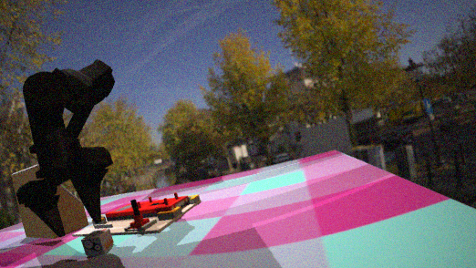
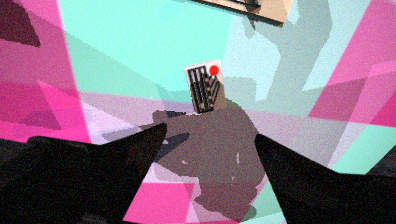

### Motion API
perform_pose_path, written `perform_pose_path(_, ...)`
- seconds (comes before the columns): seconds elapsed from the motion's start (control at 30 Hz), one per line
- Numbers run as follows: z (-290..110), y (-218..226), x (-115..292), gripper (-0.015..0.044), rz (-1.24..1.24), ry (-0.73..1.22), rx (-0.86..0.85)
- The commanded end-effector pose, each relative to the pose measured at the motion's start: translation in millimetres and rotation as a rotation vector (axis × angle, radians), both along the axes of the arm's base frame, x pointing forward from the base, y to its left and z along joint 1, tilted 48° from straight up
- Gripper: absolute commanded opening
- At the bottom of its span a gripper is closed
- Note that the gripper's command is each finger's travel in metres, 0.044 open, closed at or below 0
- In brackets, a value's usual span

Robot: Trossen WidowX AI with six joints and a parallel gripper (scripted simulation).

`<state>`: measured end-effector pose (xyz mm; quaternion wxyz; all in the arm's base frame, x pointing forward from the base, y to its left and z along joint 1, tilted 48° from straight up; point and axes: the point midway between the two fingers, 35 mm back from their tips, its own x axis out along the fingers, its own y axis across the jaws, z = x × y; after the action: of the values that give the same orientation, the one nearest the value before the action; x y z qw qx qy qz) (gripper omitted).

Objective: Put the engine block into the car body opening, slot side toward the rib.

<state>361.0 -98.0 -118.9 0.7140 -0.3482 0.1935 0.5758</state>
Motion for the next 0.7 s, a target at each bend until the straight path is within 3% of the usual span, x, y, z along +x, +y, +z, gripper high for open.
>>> perform_pose_path(0.0, 7.2, 3.3, -3.3, 0.0440, 0.105, -0.026, -0.022)
perform_pose_path(0.27, 28.5, 11.2, -13.7, 0.0440, 0.346, -0.093, -0.031)
perform_pose_path(0.67, 24.0, 26.5, -3.9, 0.0440, 0.352, -0.096, -0.029)
